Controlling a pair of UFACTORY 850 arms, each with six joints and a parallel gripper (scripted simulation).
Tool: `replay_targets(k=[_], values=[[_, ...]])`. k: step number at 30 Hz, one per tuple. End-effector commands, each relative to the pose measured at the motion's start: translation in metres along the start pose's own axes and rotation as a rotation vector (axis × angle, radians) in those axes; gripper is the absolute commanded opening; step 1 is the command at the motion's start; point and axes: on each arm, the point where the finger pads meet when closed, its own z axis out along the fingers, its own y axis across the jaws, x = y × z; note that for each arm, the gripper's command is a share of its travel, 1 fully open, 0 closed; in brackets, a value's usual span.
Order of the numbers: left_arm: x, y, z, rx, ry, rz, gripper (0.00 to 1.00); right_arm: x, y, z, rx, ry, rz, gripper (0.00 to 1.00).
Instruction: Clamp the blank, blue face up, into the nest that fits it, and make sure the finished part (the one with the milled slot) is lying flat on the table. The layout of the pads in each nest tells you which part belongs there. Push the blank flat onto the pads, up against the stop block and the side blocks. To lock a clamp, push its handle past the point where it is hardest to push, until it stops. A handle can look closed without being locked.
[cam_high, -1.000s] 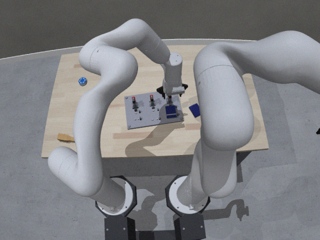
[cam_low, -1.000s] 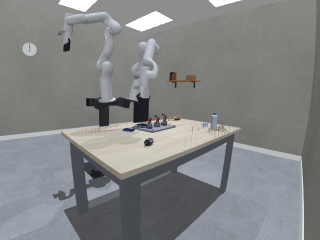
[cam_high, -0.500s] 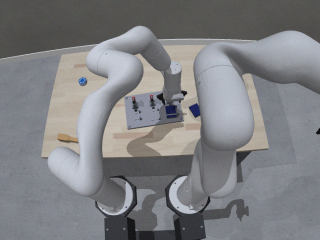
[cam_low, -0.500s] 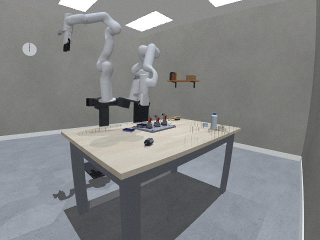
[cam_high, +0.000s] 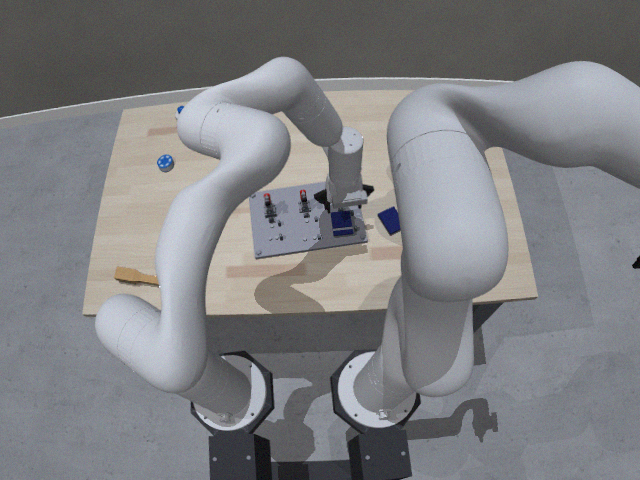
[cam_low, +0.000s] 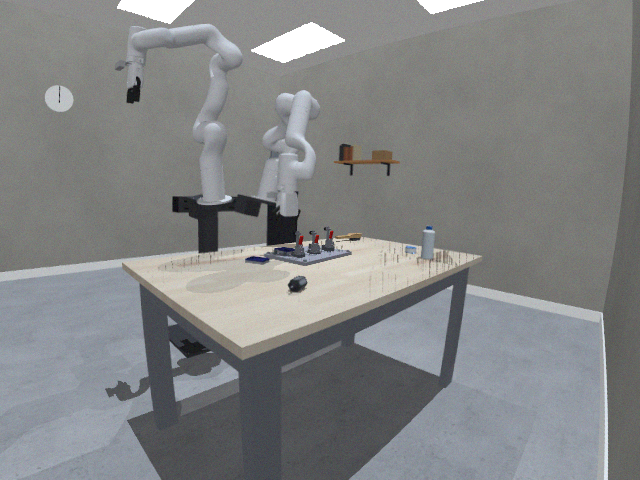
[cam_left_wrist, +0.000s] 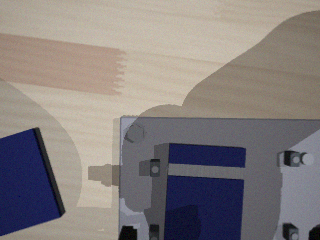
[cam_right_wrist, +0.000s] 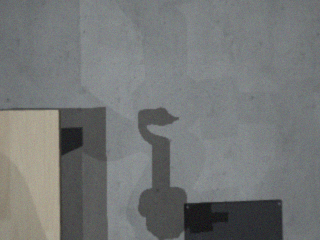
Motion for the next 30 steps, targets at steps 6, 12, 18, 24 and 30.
replay_targets(k=[6, 12, 18, 24, 30], values=[[-0.0005, 0.0, -0.0008, 0.001, -0.002, 0.0, 1.0, 0.0004, 0.0, -0.0009, 0.0, 0.002, 0.0, 1.0], [0.0003, 0.0011, -0.0008, 0.001, -0.002, 0.0, 1.0, 0.0004, 0.0, -0.0009, 0.0, 0.002, 0.0, 1.0], [0.0011, 0.0022, -0.0008, 0.001, -0.002, 0.0, 1.0, 0.0004, 0.0, -0.0009, 0.0, 0.002, 0.0, 1.0], [0.0018, 0.0033, -0.0008, 0.001, -0.002, 0.0, 1.0, 0.0004, 0.0, -0.0009, 0.0, 0.002, 0.0, 1.0], [0.0024, 0.0042, -0.0008, 0.001, -0.002, 0.0, 1.0, 0.0004, 0.0, -0.0009, 0.0, 0.002, 0.0, 1.0]])
